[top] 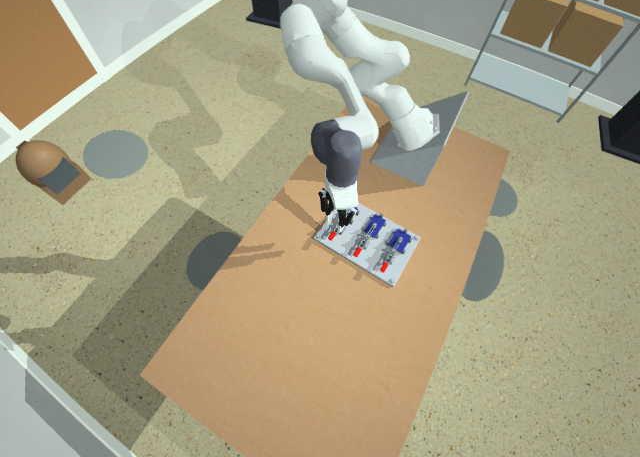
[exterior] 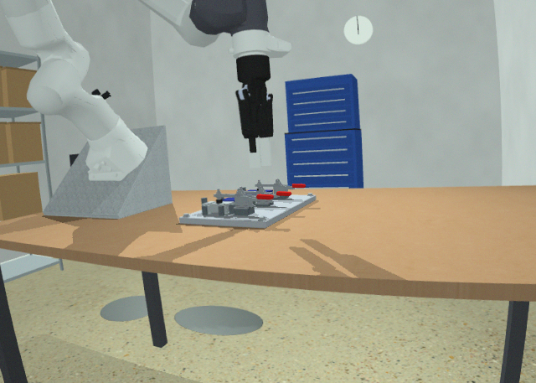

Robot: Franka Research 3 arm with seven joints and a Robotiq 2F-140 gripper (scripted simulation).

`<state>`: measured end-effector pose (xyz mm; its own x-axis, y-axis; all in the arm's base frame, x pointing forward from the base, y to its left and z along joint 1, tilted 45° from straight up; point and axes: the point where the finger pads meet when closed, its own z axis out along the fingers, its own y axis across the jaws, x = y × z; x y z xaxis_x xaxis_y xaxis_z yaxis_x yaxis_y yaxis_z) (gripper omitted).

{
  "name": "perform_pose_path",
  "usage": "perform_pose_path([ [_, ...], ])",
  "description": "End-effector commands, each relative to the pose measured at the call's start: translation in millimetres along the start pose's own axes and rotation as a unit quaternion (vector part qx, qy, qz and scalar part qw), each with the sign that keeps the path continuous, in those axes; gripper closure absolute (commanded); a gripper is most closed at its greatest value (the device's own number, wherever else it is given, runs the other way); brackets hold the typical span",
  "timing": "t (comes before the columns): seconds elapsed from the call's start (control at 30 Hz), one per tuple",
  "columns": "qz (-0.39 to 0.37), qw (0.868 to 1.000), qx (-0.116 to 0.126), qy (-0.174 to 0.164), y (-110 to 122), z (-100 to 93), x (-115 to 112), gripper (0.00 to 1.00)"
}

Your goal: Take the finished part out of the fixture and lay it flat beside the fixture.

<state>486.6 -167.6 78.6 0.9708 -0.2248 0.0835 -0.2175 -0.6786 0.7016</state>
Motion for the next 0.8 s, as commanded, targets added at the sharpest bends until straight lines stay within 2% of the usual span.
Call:
perform_pose_path([
  [0.0, -0.018, 1.000, -0.002, -0.006, 1.5, 2.6, 3.5, 0.72],
  [0.37, -0.018, 1.000, -0.002, -0.006, 1.5, 4.7, 4.1, 0.72],
  [0.77, -0.018, 1.000, -0.002, -0.006, 1.6, 25.5, 3.9, 0.72],
])
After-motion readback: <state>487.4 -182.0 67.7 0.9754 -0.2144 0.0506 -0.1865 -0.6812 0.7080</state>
